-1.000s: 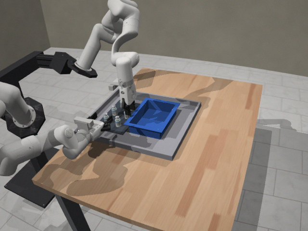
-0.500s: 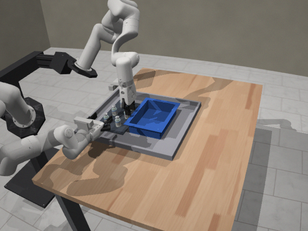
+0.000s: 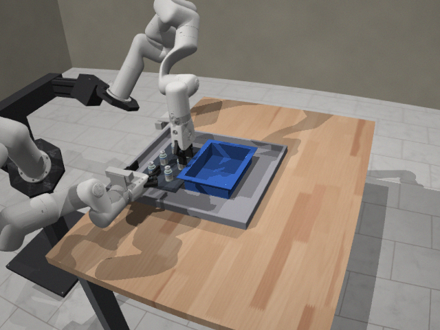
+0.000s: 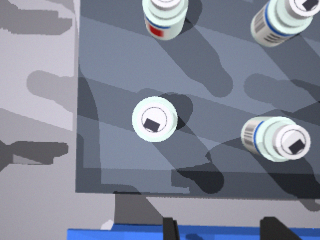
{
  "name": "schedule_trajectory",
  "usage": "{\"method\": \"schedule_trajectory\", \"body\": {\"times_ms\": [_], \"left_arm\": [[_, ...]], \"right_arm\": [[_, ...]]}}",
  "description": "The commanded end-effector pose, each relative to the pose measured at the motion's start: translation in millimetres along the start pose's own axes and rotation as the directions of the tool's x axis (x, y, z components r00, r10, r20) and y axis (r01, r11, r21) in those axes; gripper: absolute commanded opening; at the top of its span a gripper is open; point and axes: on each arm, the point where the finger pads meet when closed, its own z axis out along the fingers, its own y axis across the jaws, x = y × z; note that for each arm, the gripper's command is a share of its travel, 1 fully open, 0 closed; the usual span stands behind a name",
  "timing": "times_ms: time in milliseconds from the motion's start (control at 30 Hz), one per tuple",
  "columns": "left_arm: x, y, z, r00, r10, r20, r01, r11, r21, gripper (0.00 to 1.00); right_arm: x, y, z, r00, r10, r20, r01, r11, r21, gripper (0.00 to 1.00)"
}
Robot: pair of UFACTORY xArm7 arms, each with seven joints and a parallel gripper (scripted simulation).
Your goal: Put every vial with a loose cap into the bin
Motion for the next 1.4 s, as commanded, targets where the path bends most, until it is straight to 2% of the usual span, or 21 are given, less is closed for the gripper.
{"method": "schedule_trajectory", "body": {"times_ms": [0,700,1200,1300,1367], "left_arm": [[-1,-2,-3,1.0,0.0,0.003,0.0,1.0,0.005,0.5],[-1,-2,-2,1.0,0.0,0.003,0.0,1.0,0.005,0.5],[36,-18,3,1.0,0.0,0.003,0.0,1.0,0.005,0.5],[29,-15,2,1.0,0.001,0.002,-0.001,1.0,0.005,0.5],[34,-17,3,1.0,0.001,0.002,-0.001,1.0,0.005,0.5]], "right_arm": [[1,0,1,1.0,-0.003,-0.002,0.003,1.0,0.002,1.0],[2,0,1,1.0,-0.003,-0.002,0.003,1.0,0.002,1.0],[1,0,0,1.0,-0.003,-0.002,0.003,1.0,0.002,1.0],[1,0,0,1.0,-0.003,-0.002,0.003,1.0,0.002,1.0],[2,0,0,1.0,-0.003,-0.002,0.003,1.0,0.002,1.0]]}}
